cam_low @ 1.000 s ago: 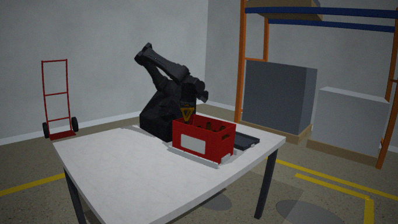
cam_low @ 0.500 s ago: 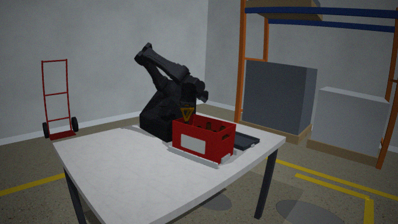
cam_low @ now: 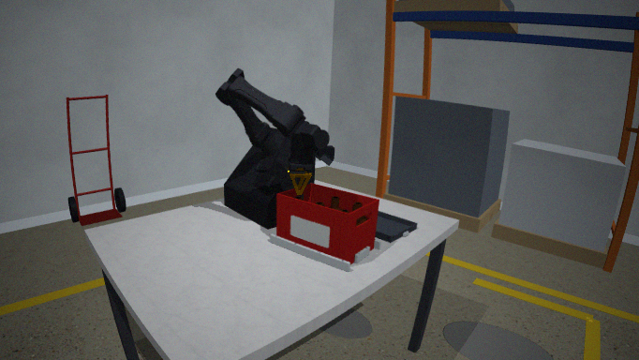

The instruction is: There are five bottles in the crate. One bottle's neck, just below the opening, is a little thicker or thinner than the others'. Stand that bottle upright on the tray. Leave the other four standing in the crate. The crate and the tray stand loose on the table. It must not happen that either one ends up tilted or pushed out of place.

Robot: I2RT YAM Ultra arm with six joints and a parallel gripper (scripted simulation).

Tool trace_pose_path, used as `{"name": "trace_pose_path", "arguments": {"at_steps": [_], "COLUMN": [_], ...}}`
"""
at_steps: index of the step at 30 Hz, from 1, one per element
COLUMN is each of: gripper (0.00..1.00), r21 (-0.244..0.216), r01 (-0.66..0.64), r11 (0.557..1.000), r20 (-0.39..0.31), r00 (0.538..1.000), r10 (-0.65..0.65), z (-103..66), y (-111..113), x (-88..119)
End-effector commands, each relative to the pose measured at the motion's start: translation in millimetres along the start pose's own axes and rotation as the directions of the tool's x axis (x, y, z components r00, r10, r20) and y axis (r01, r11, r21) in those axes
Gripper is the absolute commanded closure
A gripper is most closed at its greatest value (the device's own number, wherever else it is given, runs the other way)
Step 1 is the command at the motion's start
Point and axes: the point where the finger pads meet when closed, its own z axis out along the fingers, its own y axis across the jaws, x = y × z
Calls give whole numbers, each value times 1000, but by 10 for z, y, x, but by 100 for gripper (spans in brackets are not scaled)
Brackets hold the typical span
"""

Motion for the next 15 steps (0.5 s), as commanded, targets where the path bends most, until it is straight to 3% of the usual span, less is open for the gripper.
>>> {"name": "trace_pose_path", "arguments": {"at_steps": [1, 15], "gripper": [39, 39], "r21": [-1, 1], "r01": [18, 14], "r11": [1000, 1000], "r20": [11, 13], "r00": [1000, 1000], "r10": [-18, -14], "z": [-9, -13], "y": [46, 27], "x": [-87, -100]}}
